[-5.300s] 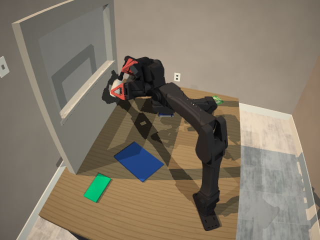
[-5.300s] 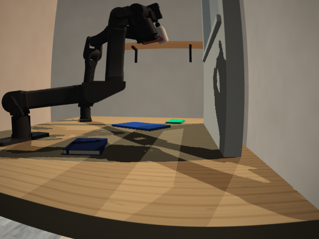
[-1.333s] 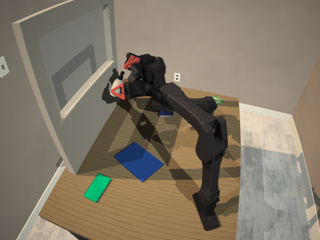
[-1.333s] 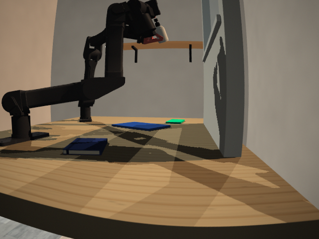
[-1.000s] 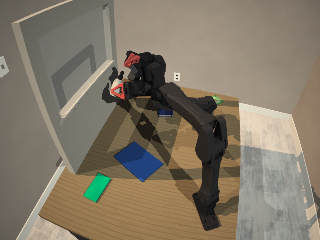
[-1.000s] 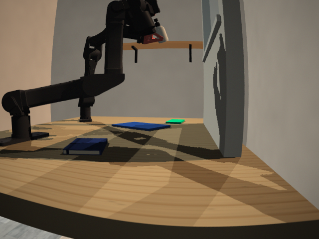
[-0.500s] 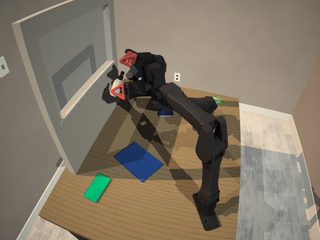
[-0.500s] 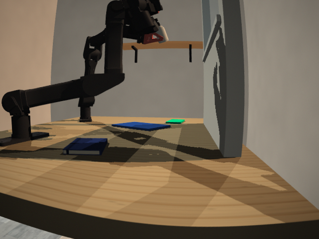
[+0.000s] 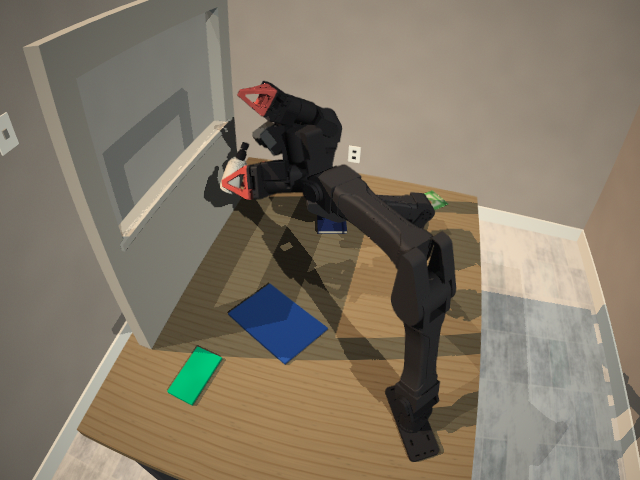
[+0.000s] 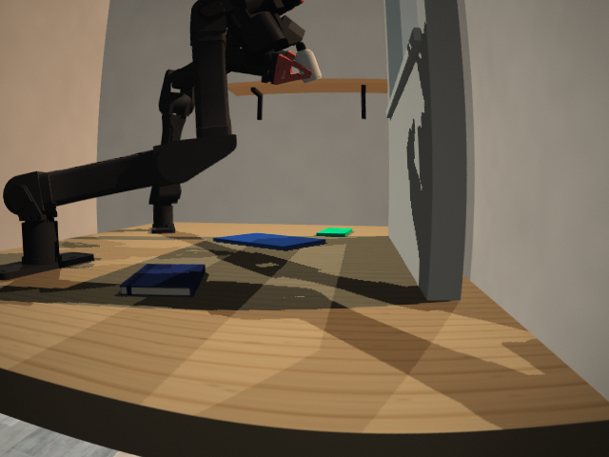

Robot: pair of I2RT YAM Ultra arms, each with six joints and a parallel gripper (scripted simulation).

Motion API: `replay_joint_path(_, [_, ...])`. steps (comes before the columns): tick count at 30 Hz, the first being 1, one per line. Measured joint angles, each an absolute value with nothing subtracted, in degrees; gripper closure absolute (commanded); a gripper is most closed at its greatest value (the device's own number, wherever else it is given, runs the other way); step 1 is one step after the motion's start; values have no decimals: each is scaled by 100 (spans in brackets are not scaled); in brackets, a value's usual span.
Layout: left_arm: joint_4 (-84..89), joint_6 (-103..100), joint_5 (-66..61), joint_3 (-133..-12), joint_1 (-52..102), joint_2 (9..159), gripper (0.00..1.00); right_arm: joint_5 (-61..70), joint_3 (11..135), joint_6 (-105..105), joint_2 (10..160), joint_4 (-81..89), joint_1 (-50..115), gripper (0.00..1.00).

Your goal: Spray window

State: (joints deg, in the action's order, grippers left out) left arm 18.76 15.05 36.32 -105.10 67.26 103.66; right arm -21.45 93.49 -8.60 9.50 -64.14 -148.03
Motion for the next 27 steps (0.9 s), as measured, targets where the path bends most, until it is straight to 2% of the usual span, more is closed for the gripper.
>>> replay_joint_path(7, [1876,1505,3632,-10510,6726,10366,100,-2128,9041,-854,893,-6510,-14814,100])
replay_joint_path(27, [1876,1505,3632,-10510,6726,10366,100,-2134,7148,-858,880,-6486,-14816,100])
